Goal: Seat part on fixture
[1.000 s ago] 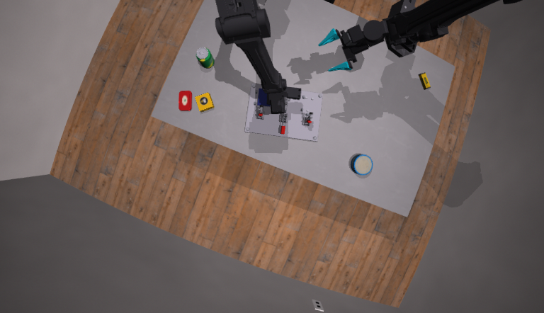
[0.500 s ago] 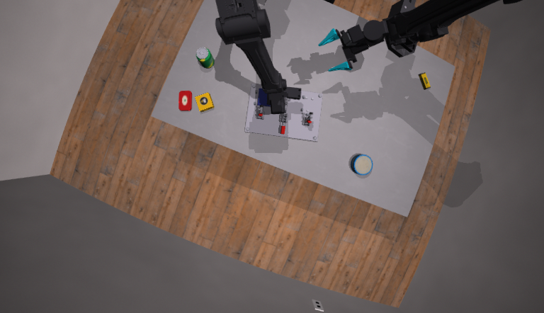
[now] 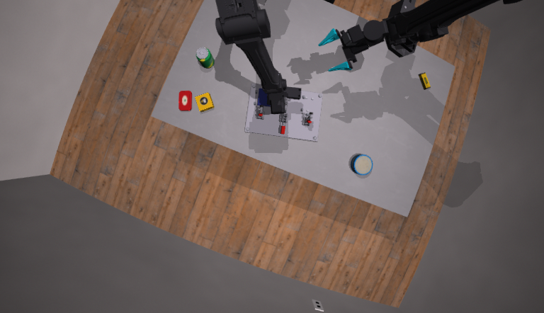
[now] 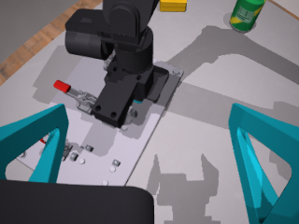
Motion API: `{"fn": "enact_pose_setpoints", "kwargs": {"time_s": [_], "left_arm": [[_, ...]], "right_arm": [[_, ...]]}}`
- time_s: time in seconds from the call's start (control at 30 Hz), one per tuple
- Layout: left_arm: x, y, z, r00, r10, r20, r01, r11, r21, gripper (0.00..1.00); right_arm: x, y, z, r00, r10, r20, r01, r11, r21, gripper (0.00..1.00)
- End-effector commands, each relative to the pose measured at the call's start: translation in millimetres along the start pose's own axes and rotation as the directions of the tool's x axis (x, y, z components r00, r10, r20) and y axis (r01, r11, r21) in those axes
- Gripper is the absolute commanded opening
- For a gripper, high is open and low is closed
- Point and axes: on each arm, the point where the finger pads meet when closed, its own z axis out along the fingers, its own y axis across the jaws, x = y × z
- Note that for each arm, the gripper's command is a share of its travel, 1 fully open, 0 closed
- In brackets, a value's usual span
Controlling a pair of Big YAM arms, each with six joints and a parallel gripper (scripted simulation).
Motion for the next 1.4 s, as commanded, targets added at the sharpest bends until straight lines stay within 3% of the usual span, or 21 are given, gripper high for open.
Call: {"fn": "enact_pose_setpoints", "kwargs": {"time_s": [0.0, 0.57, 0.6, 0.73, 0.87, 1.2, 1.37], "left_arm": [[-5, 1, 1, 1.0, 0.0, 0.016, 0.0, 1.0, -0.005, 1.0], [-5, 1, 1, 1.0, 0.0, 0.016, 0.0, 1.0, -0.005, 1.0], [-5, 1, 1, 1.0, 0.0, 0.016, 0.0, 1.0, -0.005, 1.0], [-5, 1, 1, 1.0, 0.0, 0.016, 0.0, 1.0, -0.005, 1.0], [-5, 1, 1, 1.0, 0.0, 0.016, 0.0, 1.0, -0.005, 1.0], [-5, 1, 1, 1.0, 0.0, 0.016, 0.0, 1.0, -0.005, 1.0], [-5, 1, 1, 1.0, 0.0, 0.016, 0.0, 1.0, -0.005, 1.0]], "right_arm": [[13, -8, 4, 1.0, 0.011, -0.005, -0.011, 1.0, 0.017, 0.0], [33, -17, -10, 1.0, 0.025, -0.005, -0.025, 0.999, 0.041, 0.0], [22, -7, -4, 1.0, 0.016, -0.01, -0.016, 1.0, 0.011, 0.0], [-4, -21, -21, 0.999, 0.04, -0.021, -0.039, 0.999, 0.037, 0.0], [1, -12, -11, 0.999, 0.048, -0.023, -0.048, 0.999, 0.013, 0.0], [1, -12, -11, 0.999, 0.048, -0.023, -0.048, 0.999, 0.013, 0.0], [2, -3, -24, 0.999, 0.046, -0.022, -0.046, 0.999, 0.005, 0.0]]}}
